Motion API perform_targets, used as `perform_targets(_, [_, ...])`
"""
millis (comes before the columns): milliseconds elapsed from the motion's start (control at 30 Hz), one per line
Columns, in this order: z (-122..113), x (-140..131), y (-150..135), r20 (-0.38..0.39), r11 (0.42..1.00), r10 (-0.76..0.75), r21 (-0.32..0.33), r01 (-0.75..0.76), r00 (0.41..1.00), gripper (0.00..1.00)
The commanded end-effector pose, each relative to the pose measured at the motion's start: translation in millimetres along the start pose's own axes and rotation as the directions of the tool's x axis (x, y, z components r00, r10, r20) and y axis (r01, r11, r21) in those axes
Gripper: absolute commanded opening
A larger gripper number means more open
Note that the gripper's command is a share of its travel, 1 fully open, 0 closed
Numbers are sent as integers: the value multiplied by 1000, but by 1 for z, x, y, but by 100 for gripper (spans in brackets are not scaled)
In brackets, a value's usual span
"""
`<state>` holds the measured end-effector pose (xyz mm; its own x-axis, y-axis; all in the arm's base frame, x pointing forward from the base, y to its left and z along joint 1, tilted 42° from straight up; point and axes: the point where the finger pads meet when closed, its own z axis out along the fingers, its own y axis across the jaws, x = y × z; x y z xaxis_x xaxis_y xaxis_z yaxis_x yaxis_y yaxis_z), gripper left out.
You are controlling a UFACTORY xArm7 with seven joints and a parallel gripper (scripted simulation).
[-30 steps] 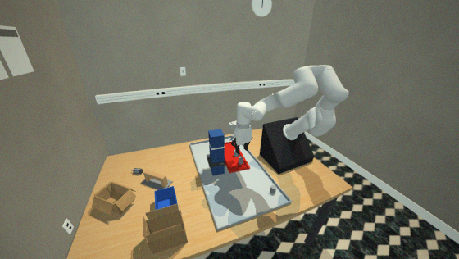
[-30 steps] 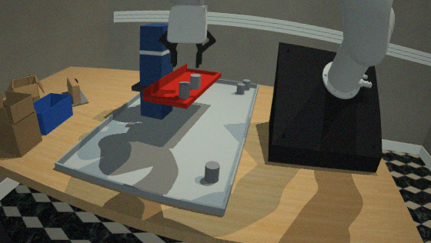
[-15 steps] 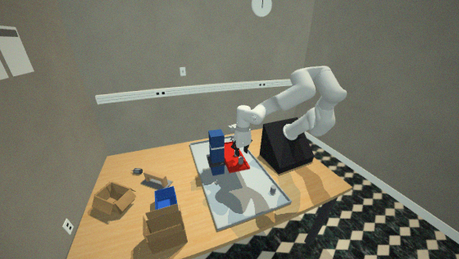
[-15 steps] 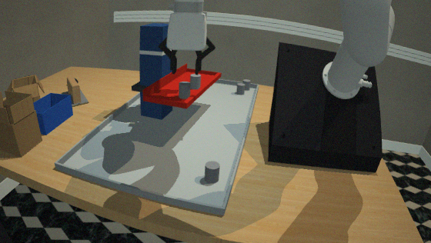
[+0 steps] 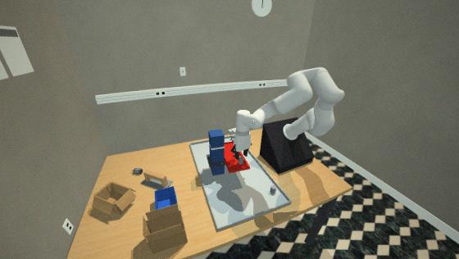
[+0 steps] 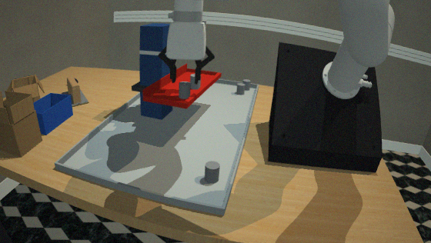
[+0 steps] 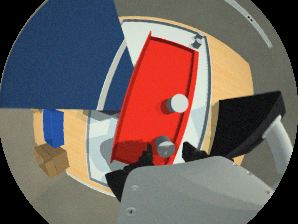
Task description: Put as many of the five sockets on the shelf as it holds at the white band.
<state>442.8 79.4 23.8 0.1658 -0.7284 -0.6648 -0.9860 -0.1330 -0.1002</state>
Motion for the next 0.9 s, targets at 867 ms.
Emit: perform_targets(867, [22, 2, -3, -3, 1000, 1, 5, -1, 1000, 61])
